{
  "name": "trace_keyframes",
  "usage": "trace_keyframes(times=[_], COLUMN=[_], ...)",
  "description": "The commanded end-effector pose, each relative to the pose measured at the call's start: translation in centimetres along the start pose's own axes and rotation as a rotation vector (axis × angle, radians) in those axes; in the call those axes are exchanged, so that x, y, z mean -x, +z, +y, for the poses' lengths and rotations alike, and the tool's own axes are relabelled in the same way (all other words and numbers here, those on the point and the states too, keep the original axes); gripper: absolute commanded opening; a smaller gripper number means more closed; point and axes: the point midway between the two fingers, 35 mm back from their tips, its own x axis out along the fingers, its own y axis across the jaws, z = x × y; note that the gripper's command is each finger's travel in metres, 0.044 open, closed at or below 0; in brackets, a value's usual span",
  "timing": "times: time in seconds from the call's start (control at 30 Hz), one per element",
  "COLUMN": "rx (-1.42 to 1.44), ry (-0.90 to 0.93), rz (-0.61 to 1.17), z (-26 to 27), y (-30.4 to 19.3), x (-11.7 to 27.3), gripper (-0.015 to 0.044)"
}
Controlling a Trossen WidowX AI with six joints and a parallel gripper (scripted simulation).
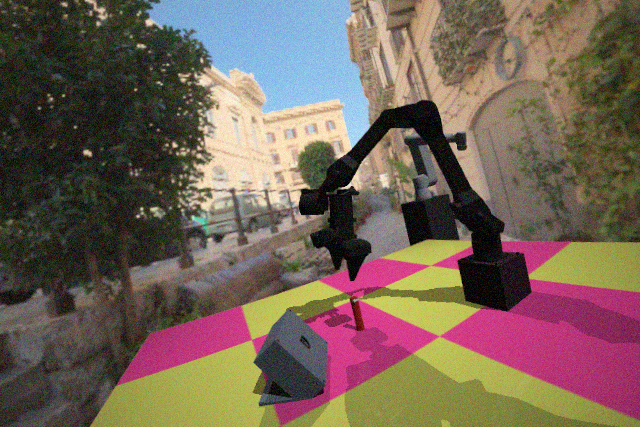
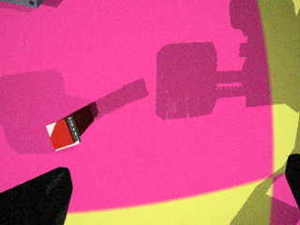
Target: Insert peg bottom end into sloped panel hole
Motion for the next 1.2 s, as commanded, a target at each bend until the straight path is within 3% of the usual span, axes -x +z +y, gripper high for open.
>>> trace_keyframes(times=[0.0,0.3,1.17], rx=[0.074,0.251,0.254], ry=[0.036,0.135,0.137], rz=[0.025,0.122,0.124], z=[1.4,5.3,5.8], y=[0.8,1.3,1.0], x=[-0.3,-1.4,-4.9], gripper=[0.0440,0.0440,0.0440])
